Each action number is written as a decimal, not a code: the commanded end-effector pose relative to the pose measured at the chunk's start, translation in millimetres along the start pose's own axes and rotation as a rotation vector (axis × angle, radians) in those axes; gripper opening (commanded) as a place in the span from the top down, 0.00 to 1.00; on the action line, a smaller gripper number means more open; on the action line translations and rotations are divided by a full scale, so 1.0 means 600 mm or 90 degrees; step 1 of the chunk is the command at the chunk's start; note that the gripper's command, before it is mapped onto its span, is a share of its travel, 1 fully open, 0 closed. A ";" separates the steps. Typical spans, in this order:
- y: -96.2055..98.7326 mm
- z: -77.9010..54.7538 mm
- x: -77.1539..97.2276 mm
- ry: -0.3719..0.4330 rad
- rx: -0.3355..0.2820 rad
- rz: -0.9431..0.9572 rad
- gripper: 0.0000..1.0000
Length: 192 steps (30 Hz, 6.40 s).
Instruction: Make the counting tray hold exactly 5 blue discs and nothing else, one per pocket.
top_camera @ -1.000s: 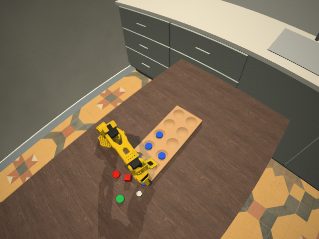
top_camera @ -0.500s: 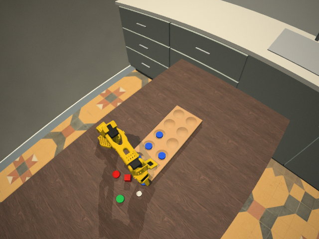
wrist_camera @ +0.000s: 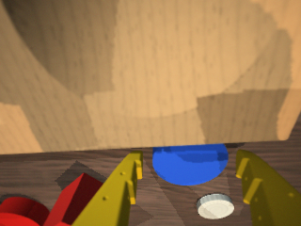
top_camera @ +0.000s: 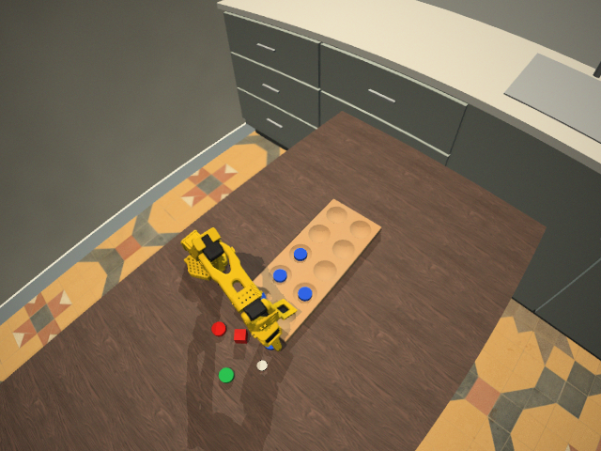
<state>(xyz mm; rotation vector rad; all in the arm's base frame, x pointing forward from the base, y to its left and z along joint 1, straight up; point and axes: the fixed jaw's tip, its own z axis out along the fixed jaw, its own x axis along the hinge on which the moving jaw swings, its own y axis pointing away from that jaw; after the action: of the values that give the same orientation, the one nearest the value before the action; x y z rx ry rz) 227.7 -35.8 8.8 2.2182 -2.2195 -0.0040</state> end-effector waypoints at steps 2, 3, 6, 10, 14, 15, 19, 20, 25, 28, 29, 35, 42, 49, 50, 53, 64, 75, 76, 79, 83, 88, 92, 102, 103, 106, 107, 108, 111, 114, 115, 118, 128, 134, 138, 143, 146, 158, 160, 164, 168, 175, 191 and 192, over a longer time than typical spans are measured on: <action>-0.016 -0.022 0.003 0.006 0.047 0.003 0.73; -0.016 -0.022 0.003 0.006 0.047 0.003 0.73; -0.016 -0.022 0.003 0.006 0.047 0.003 0.73; -0.016 -0.022 0.003 0.006 0.047 0.003 0.74; -0.016 -0.022 0.003 0.006 0.047 0.003 0.76; -0.016 -0.022 0.003 0.006 0.047 0.003 0.77; -0.016 -0.022 0.003 0.006 0.047 0.003 0.82; -0.016 -0.022 0.003 0.006 0.047 0.003 0.83; -0.016 -0.022 0.003 0.006 0.047 0.003 0.92; -0.016 -0.022 0.003 0.006 0.047 0.003 0.93; -0.016 -0.022 0.003 0.006 0.047 0.003 0.94; -0.016 -0.022 0.003 0.006 0.047 0.003 0.99; -0.016 -0.022 0.003 0.006 0.047 0.003 1.00; -0.016 -0.022 0.003 0.006 0.047 0.003 1.00; -0.016 -0.022 0.003 0.006 0.047 0.003 1.00; -0.016 -0.022 0.003 0.006 0.047 0.003 1.00; -0.017 -0.025 0.003 0.006 0.047 0.003 1.00; -0.020 -0.055 0.003 0.006 0.047 0.003 1.00; -0.020 -0.058 0.003 0.006 0.047 0.003 1.00; -0.020 -0.061 0.003 0.006 0.047 0.003 1.00; -0.020 -0.071 0.003 0.006 0.047 0.003 1.00; -0.019 -0.075 0.002 0.006 0.047 0.003 1.00; -0.019 -0.076 0.002 0.006 0.047 0.003 1.00; -0.021 -0.081 0.002 0.007 0.052 0.002 1.00; -0.021 -0.081 0.002 0.007 0.052 0.002 1.00; -0.021 -0.081 0.002 0.007 0.052 0.002 1.00; -0.021 -0.081 0.002 0.007 0.052 0.002 1.00; -0.022 -0.081 0.001 0.007 0.053 0.000 1.00; -0.022 -0.081 0.001 0.007 0.053 0.000 1.00; -0.022 -0.081 0.001 0.007 0.053 0.000 1.00; -0.022 -0.081 0.001 0.007 0.053 0.000 1.00; -0.022 -0.081 0.001 0.007 0.053 0.000 1.00; -0.021 -0.081 -0.010 0.006 0.053 -0.015 1.00; -0.017 -0.082 -0.031 0.005 0.053 -0.049 1.00; -0.011 -0.081 -0.053 0.004 0.053 -0.084 1.00; -0.003 -0.081 -0.077 0.002 0.053 -0.123 1.00; -0.002 -0.081 -0.080 0.002 0.054 -0.129 1.00; 0.003 -0.080 -0.093 0.001 0.054 -0.150 1.00; 0.003 -0.080 -0.093 0.001 0.054 -0.150 1.00; 0.003 -0.080 -0.093 0.001 0.054 -0.150 1.00; 0.006 -0.076 -0.093 0.001 0.052 -0.151 1.00; 0.006 -0.076 -0.093 0.001 0.052 -0.151 1.00; 0.005 -0.072 -0.093 0.001 0.052 -0.151 1.00; 0.005 -0.070 -0.093 0.001 0.052 -0.151 1.00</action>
<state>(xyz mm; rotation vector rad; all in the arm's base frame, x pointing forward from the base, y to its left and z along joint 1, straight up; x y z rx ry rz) 216.7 18.1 40.2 2.4670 -1.9429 0.0009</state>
